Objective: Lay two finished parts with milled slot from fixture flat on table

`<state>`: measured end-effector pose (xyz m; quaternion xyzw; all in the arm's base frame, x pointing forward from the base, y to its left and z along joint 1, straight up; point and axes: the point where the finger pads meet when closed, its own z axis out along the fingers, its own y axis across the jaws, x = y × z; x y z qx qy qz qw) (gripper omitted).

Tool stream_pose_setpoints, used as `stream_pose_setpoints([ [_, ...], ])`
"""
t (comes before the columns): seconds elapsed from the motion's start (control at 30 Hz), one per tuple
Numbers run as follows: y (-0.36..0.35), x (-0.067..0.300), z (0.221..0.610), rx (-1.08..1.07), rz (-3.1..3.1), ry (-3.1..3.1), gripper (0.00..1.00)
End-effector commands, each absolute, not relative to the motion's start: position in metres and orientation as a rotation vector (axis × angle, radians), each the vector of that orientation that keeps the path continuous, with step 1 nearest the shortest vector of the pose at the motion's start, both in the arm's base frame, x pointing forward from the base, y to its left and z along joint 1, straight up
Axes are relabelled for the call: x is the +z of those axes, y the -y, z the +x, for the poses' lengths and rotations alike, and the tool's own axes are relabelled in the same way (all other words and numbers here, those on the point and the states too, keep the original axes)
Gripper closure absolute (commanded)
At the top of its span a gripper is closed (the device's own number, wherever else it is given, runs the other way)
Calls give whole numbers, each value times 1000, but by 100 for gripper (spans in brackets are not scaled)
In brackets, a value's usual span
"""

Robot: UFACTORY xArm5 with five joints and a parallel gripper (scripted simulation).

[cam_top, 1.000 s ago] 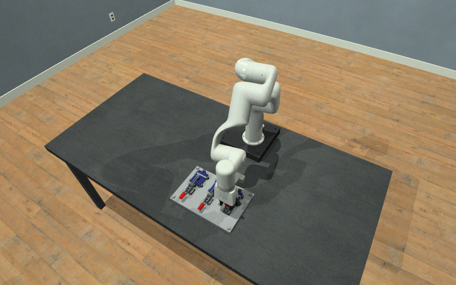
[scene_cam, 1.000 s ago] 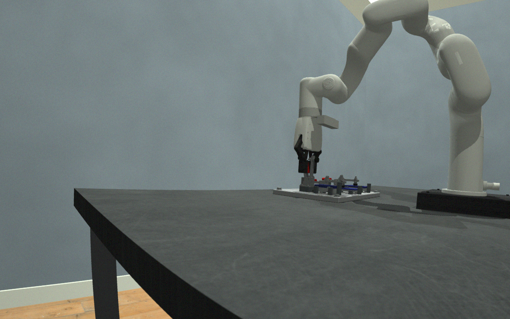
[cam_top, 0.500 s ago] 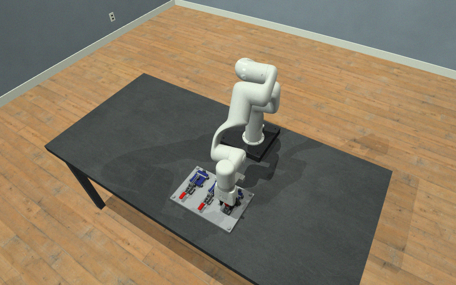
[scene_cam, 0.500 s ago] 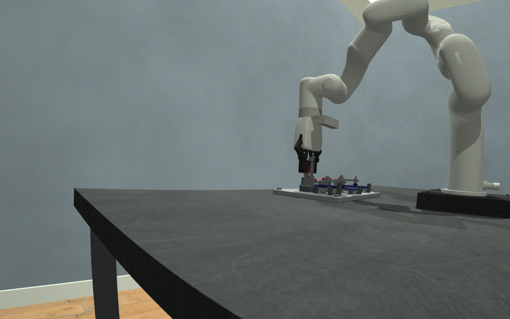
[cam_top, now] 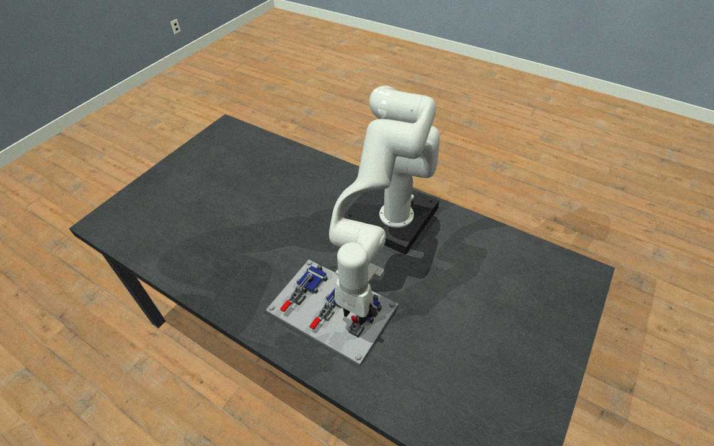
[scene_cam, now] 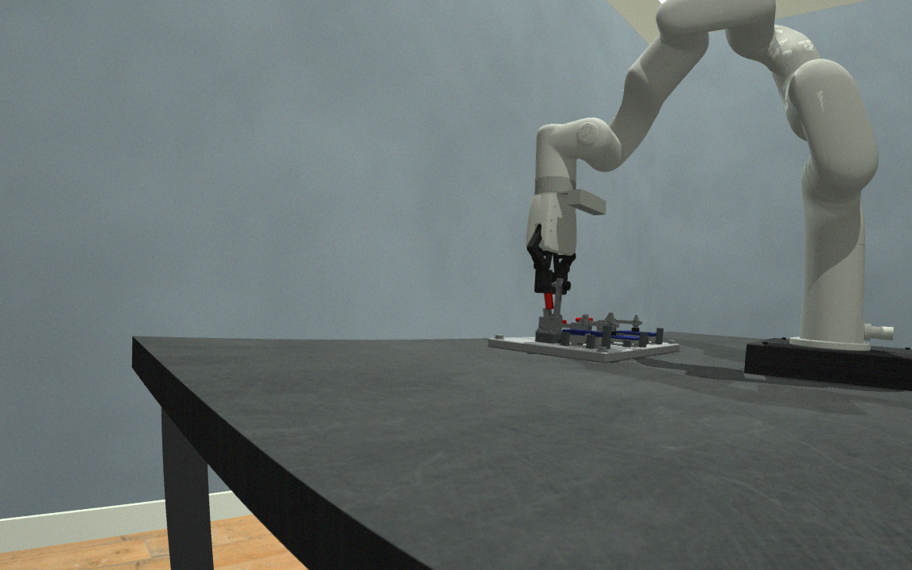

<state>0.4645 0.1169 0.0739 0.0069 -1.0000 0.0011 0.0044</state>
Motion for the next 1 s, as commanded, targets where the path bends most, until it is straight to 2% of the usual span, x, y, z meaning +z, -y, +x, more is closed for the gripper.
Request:
stream_pose_setpoints([
  [0.0,-117,87,465,2,22,3136,52],
  [0.8,-117,97,465,2,22,3135,52],
  [0.83,-117,97,465,2,22,3135,0],
  [0.97,-117,96,465,2,22,3135,0],
])
